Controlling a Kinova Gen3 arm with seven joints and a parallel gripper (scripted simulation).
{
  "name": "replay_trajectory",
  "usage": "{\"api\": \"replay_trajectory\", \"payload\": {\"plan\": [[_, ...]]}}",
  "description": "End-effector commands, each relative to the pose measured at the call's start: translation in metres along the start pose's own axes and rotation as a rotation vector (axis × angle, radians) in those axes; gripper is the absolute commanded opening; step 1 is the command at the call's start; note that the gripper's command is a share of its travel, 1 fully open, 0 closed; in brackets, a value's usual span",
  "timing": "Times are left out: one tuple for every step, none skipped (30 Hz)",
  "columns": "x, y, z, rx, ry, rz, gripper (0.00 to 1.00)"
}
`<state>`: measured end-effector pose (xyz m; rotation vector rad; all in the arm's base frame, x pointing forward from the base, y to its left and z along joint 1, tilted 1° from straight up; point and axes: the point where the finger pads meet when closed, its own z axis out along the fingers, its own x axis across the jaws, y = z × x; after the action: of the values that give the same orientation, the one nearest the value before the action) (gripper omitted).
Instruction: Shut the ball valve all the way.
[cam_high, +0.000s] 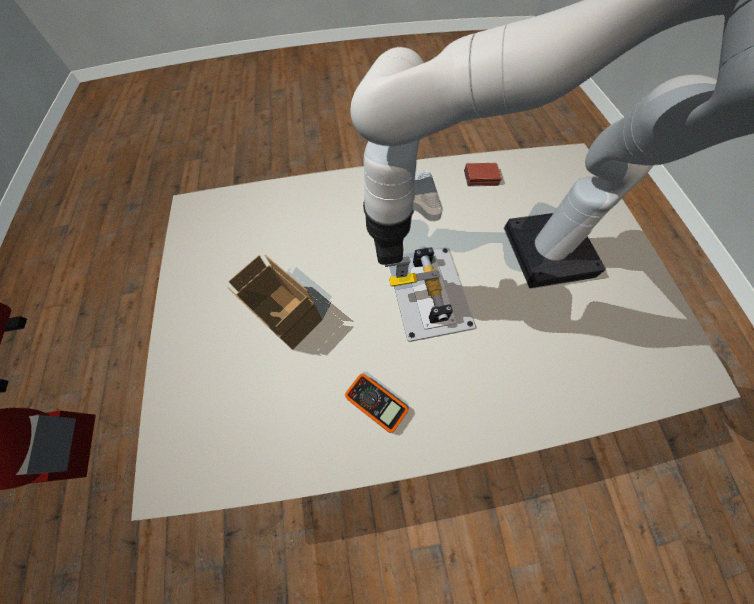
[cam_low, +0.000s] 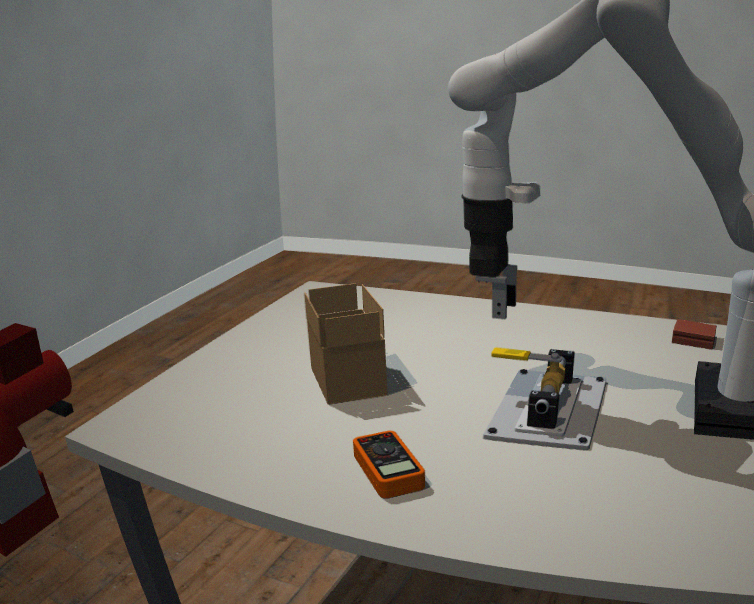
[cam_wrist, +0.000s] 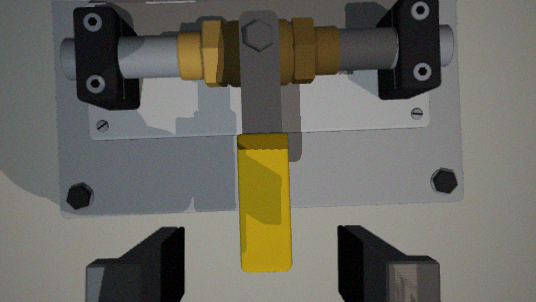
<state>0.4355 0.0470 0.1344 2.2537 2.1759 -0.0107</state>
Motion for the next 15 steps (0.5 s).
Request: {"api": "replay_trajectory", "payload": {"plan": [[0.0000, 0.0004, -0.0008, -0.002, 0.001, 0.000, 1.00], [0.0000, 0.0004, -0.0008, -0.002, 0.001, 0.000, 0.00], [0.0000, 0.0004, -0.0008, -0.002, 0.001, 0.000, 0.00], [0.0000, 0.0004, -0.0008, -0.002, 0.001, 0.000, 0.00], [0.0000, 0.0004, -0.0008, -0.002, 0.001, 0.000, 0.00], [0.0000, 0.0004, -0.0008, -0.002, 0.001, 0.000, 0.00], [0.0000, 0.0004, -0.0008, -0.002, 0.001, 0.000, 0.00], [0.0000, 0.0004, -0.0008, -0.002, 0.001, 0.000, 0.00], [0.0000, 0.0004, -0.0008, -0.002, 0.001, 0.000, 0.00], [0.0000, 0.0004, -0.0008, -0.002, 0.001, 0.000, 0.00], [0.0000, 0.0004, -0.0008, -0.002, 0.001, 0.000, 0.00], [0.0000, 0.0004, -0.0008, -0.002, 0.001, 0.000, 0.00], [0.0000, 0.0004, -0.0008, -0.002, 0.001, 0.000, 0.00], [0.0000, 0.0004, -0.0008, -0.002, 0.001, 0.000, 0.00], [0.0000, 0.0004, -0.0008, -0.002, 0.001, 0.000, 0.00]]}}
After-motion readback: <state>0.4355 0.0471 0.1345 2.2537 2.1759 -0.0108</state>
